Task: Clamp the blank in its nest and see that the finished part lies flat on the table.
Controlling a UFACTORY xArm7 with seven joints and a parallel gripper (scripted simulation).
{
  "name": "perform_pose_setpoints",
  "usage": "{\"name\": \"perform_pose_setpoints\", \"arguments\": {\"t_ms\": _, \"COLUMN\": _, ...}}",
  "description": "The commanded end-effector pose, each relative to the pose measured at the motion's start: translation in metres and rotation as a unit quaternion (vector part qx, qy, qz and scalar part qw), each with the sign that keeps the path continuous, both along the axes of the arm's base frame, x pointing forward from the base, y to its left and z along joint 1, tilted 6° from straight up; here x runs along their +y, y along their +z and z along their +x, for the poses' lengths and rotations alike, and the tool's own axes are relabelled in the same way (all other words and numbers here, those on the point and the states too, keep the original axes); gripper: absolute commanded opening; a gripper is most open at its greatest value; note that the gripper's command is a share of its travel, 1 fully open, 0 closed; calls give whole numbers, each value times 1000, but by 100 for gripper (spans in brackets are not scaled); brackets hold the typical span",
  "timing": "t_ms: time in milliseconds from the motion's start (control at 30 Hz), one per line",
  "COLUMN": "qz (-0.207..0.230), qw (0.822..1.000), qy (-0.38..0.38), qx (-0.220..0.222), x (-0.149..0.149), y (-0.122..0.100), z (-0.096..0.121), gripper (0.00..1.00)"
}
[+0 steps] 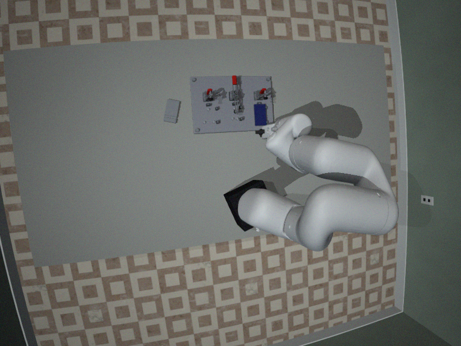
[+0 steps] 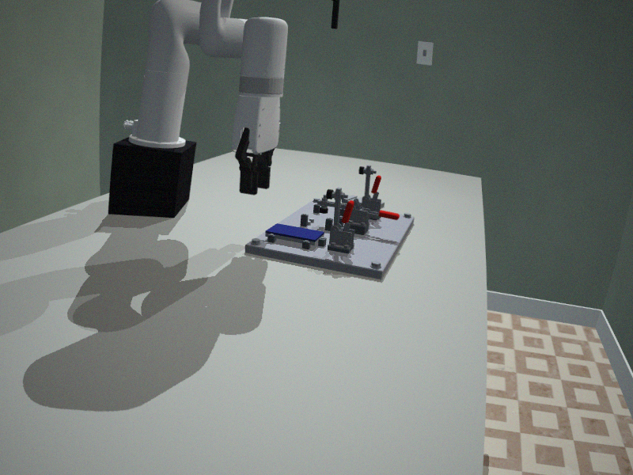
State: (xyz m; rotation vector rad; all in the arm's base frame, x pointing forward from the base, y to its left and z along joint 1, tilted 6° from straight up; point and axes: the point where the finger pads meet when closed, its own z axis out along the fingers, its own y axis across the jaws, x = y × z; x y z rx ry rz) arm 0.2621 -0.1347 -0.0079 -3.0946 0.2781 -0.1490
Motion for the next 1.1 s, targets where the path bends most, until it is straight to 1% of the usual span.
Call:
{"name": "perform_pose_setpoints", "arguments": {"t_ms": 0, "qz": -2, "qw": 1000, "qy": 0, "qx": -2, "x": -2, "y": 34, "z": -2, "gripper": 47}}
{"name": "perform_pose_setpoints", "arguments": {"t_ms": 200, "qz": -2, "qw": 1000, "qy": 0, "qx": -2, "x": -3, "y": 78, "z": -7, "gripper": 47}}
{"name": "perform_pose_setpoints", "arguments": {"t_ms": 267, "qz": -2, "qw": 1000, "qy": 0, "qx": -2, "x": -3, "y": 78, "z": -7, "gripper": 47}}
{"name": "perform_pose_setpoints", "arguments": {"t_ms": 367, "qz": -2, "qw": 1000, "qy": 0, "qx": -2, "x": -3, "y": 93, "z": -8, "gripper": 47}}
{"name": "perform_pose_setpoints", "arguments": {"t_ms": 433, "qz": -2, "qw": 1000, "qy": 0, "qx": -2, "x": -3, "y": 99, "z": -9, "gripper": 47}}
{"name": "perform_pose_setpoints", "arguments": {"t_ms": 567, "qz": -2, "qw": 1000, "qy": 0, "qx": -2, "x": -3, "y": 104, "z": -9, "gripper": 47}}
{"name": "perform_pose_setpoints", "arguments": {"t_ms": 1067, "qz": -2, "qw": 1000, "qy": 0, "qx": -2, "x": -3, "y": 104, "z": -9, "gripper": 47}}
